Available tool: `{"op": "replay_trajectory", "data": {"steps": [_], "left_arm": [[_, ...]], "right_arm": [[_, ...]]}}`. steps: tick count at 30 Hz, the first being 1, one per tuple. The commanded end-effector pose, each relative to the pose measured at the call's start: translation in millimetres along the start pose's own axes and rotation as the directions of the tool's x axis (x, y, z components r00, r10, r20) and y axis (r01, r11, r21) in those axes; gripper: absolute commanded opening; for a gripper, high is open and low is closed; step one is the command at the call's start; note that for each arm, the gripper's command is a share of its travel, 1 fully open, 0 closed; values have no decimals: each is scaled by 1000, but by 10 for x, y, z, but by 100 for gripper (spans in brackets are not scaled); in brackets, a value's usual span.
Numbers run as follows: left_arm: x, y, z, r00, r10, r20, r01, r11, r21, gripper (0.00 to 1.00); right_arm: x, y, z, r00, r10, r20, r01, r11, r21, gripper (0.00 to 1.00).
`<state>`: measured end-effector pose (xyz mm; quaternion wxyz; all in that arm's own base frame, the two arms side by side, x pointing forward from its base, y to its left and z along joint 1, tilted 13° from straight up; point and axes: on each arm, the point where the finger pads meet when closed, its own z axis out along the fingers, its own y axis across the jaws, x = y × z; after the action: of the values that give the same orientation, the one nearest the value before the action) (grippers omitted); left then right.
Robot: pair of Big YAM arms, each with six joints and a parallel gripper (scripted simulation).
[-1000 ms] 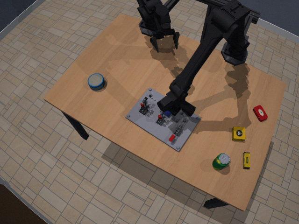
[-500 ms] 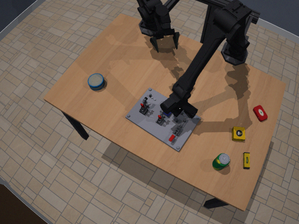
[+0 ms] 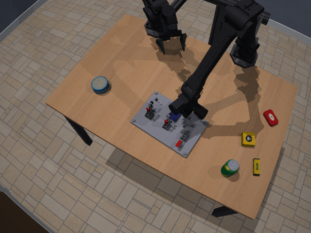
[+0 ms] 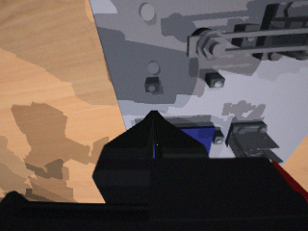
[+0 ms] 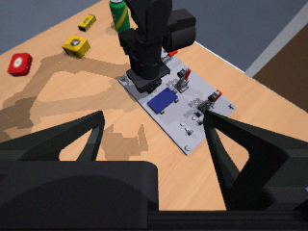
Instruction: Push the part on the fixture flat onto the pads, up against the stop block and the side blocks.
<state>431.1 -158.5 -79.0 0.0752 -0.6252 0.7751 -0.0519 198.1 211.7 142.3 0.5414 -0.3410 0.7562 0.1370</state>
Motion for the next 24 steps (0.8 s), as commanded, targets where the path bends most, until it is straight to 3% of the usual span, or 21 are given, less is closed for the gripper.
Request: {"op": "replay_trajectory", "data": {"steps": [1,3,4,5,12,13,17,19,24], "left_arm": [[67,-47,-187,1000,1,-2,-1,1000,22,0],[64,-25,-214,1000,3,-2,-3,1000,19,0],[23,-174,-258,1000,-1,-5,2,999,41,0],[9,-137,-91,1000,2,-2,-2,1000,17,0],[-36,-290,-85,1000,10,-5,-10,999,45,0],[30,-361,-214,999,44,-9,-43,996,76,0],[136,-301,-279,972,235,9,-235,968,87,0],[136,-301,-279,972,235,9,-235,968,87,0],[209,-186,-310,866,499,45,-501,862,84,0]], "right_arm": [[-71,-10,-4,1000,4,14,-4,1000,2,100],[-71,-10,-4,1000,4,14,-4,1000,2,100],[-71,-10,-4,1000,4,14,-4,1000,2,100],[-71,-10,-4,1000,4,14,-4,1000,2,100],[-71,-10,-4,1000,4,14,-4,1000,2,100],[-71,-10,-4,1000,4,14,-4,1000,2,100],[-71,-10,-4,1000,4,14,-4,1000,2,100],[-71,-10,-4,1000,4,14,-4,1000,2,100],[-71,-10,-4,1000,4,14,-4,1000,2,100]]}}
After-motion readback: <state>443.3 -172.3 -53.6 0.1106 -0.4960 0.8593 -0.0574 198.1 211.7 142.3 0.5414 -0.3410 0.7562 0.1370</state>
